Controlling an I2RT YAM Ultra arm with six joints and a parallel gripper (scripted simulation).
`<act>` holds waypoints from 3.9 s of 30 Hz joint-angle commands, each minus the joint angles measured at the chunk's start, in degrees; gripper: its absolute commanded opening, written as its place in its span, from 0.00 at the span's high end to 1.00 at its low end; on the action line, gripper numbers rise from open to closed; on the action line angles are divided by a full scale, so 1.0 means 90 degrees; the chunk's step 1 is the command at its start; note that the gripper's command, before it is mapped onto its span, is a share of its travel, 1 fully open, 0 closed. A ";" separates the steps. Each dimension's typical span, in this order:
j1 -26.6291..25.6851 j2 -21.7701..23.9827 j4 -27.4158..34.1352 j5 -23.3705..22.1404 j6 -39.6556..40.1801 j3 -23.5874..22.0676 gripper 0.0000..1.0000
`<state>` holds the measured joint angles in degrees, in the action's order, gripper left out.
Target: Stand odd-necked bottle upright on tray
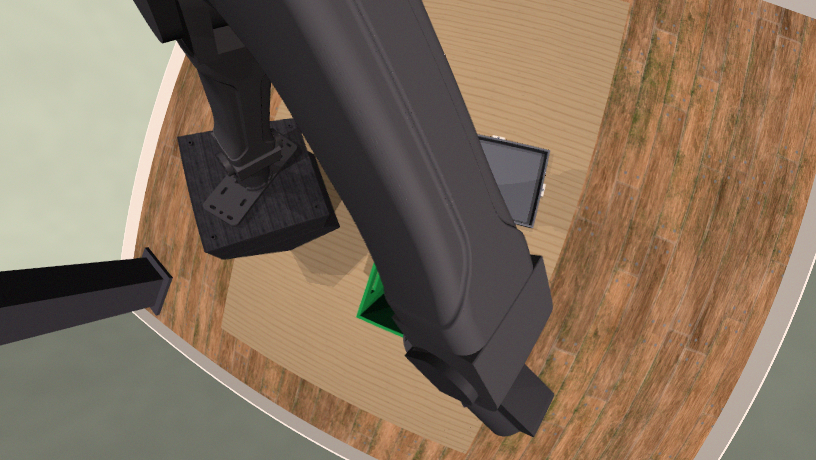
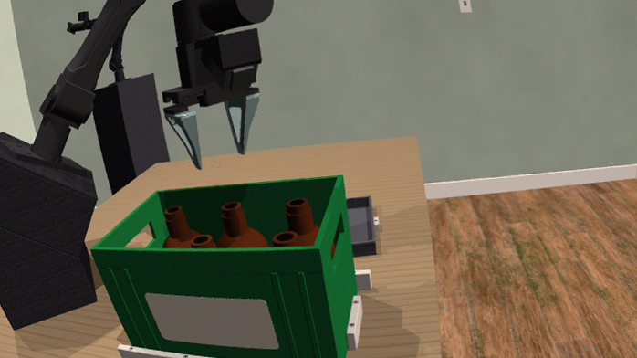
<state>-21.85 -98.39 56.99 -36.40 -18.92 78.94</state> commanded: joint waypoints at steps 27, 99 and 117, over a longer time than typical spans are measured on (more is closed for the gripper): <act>0.0355 -0.0273 -0.0941 0.0152 -0.0497 -0.0488 0.39; 0.0413 -0.0305 -0.1125 0.0178 -0.0602 -0.0551 0.39; 0.0335 -0.0307 -0.1151 0.0161 -0.0537 -0.0576 0.39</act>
<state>-17.87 -100.66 47.16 -35.29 -24.03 74.46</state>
